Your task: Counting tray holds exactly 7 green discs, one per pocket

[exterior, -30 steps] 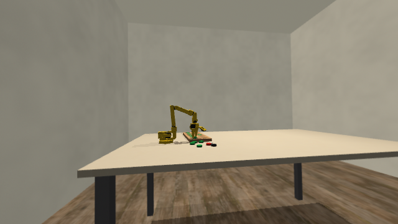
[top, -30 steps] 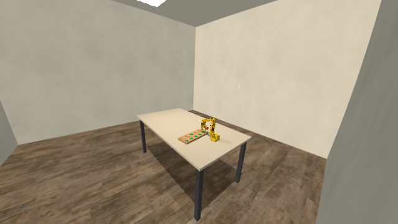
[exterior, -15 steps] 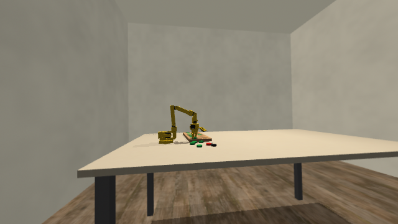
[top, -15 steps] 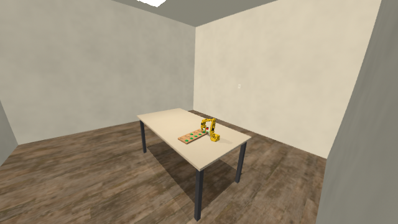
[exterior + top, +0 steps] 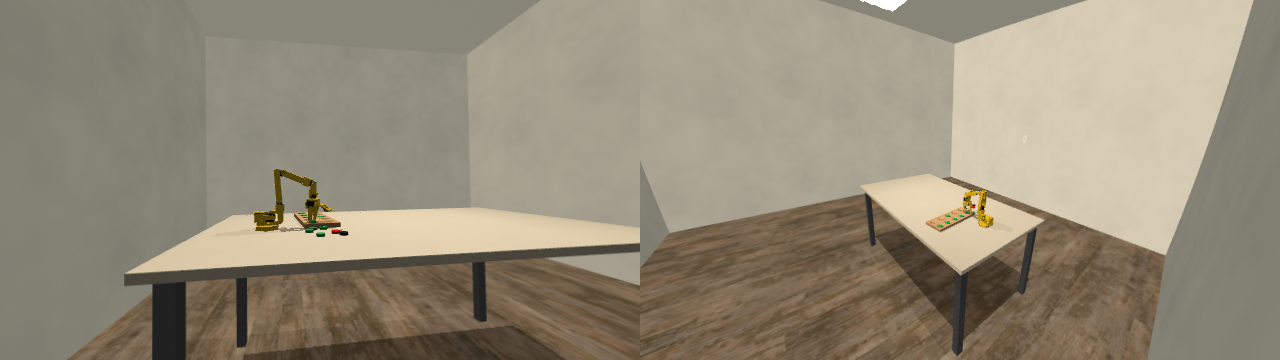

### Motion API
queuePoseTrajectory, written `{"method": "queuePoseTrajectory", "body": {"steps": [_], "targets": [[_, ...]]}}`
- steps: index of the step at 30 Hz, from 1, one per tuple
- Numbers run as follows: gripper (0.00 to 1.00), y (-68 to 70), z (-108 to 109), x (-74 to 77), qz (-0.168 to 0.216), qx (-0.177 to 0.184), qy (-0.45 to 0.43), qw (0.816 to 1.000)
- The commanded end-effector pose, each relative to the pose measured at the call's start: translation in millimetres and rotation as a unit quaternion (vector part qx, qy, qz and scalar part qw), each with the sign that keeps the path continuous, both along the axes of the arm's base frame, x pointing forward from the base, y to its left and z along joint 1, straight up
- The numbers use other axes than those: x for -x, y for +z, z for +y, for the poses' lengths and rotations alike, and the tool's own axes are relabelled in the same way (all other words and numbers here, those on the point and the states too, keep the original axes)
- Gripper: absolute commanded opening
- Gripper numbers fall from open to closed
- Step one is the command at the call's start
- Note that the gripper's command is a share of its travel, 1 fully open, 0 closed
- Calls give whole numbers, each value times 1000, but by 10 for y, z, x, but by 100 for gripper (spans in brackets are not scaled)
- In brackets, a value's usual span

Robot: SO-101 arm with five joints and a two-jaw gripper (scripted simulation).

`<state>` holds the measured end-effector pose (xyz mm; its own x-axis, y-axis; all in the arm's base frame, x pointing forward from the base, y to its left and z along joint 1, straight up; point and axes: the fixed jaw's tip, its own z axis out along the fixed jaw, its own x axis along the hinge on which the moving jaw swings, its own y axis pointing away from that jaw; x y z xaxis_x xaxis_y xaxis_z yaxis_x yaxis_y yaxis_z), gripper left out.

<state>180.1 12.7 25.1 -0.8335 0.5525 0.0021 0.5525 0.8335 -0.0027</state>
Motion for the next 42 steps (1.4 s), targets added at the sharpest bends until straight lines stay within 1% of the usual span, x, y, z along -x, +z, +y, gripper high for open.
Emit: {"method": "queuePoseTrajectory", "body": {"steps": [1,4,13,17,23,25,32,36,42], "targets": [[23,89,11,-88,-32,-2,0,1000],[27,89,11,-88,-32,-2,0,1000],[27,109,13,-91,-32,-2,0,1000],[27,162,18,-96,-32,-2,0,1000],[27,285,31,-101,-32,-2,0,1000],[27,285,31,-101,-32,-2,0,1000],[27,410,42,-95,-31,-2,0,1000],[27,438,45,-92,-31,-2,0,1000],[27,441,45,-91,-31,-2,0,1000]]}}
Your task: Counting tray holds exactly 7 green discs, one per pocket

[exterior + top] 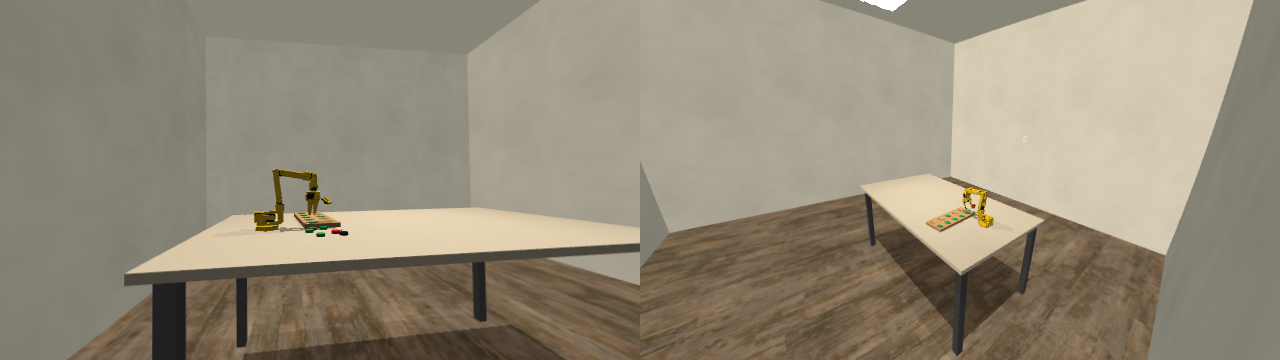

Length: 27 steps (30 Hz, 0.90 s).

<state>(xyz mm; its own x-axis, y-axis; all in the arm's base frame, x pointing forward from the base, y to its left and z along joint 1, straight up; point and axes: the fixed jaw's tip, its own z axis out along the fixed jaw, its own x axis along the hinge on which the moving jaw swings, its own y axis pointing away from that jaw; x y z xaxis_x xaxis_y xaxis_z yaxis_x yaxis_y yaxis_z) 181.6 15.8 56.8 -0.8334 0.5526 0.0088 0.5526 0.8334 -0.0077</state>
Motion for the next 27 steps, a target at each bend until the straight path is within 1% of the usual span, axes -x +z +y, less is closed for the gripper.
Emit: {"method": "queuePoseTrajectory", "body": {"steps": [1,17,27], "targets": [[27,124,14,-77,-36,-3,0,999],[27,127,-26,-94,-36,-1,23,999],[27,131,-135,-136,-35,2,82,996]]}}
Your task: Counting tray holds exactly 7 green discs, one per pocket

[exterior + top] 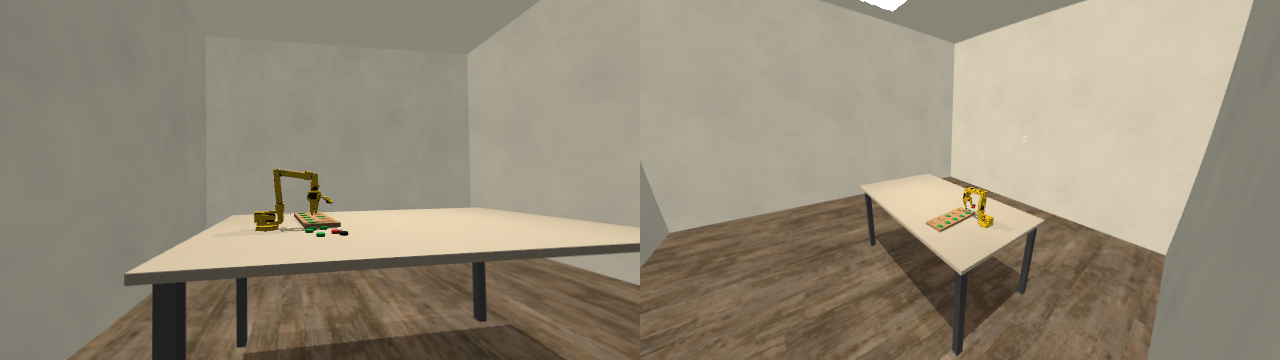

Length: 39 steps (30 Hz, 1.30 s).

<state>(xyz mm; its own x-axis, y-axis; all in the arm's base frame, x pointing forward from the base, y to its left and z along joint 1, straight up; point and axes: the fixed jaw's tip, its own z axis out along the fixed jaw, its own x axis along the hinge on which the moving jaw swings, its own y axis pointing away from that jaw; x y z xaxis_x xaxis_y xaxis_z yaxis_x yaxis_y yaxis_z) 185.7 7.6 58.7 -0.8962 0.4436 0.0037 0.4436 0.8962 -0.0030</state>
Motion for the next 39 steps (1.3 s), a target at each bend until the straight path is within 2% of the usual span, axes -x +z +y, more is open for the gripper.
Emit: {"method": "queuePoseTrajectory", "body": {"steps": [1,12,22,24,31,39], "targets": [[27,113,-69,-100,-32,1,28,999],[27,115,-251,-146,-31,6,120,992],[27,109,-535,-177,-28,13,249,968],[27,109,-535,-177,-28,13,249,968],[27,99,-768,-170,-25,18,345,938],[27,80,-1043,-128,-19,23,450,892]]}}
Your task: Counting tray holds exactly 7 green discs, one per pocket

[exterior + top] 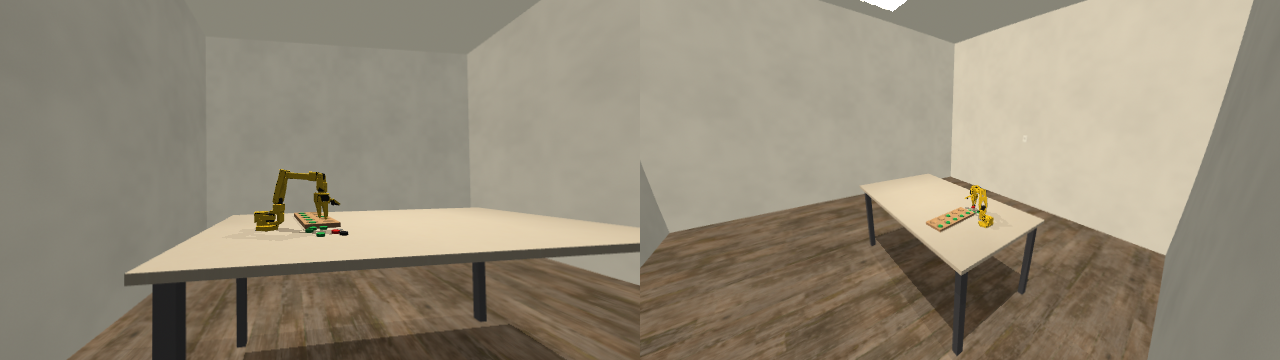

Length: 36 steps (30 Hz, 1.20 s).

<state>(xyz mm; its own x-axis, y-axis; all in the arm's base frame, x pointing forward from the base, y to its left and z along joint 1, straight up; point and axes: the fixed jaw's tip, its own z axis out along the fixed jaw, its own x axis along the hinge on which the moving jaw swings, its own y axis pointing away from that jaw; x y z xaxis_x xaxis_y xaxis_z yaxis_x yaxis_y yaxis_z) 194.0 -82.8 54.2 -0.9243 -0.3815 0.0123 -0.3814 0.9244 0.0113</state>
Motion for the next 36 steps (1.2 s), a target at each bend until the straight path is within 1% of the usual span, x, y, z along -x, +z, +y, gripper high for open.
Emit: {"method": "queuePoseTrajectory", "body": {"steps": [1,2,8,17,19,31,36], "targets": [[27,125,-138,-46,-34,17,42,998],[27,125,-138,-46,-34,17,42,998],[27,108,-332,5,-32,21,120,992],[27,83,-573,92,-28,24,218,975],[27,83,-573,92,-28,24,218,975],[27,59,-771,184,-24,26,297,954],[27,56,-797,198,-23,26,307,951]]}}
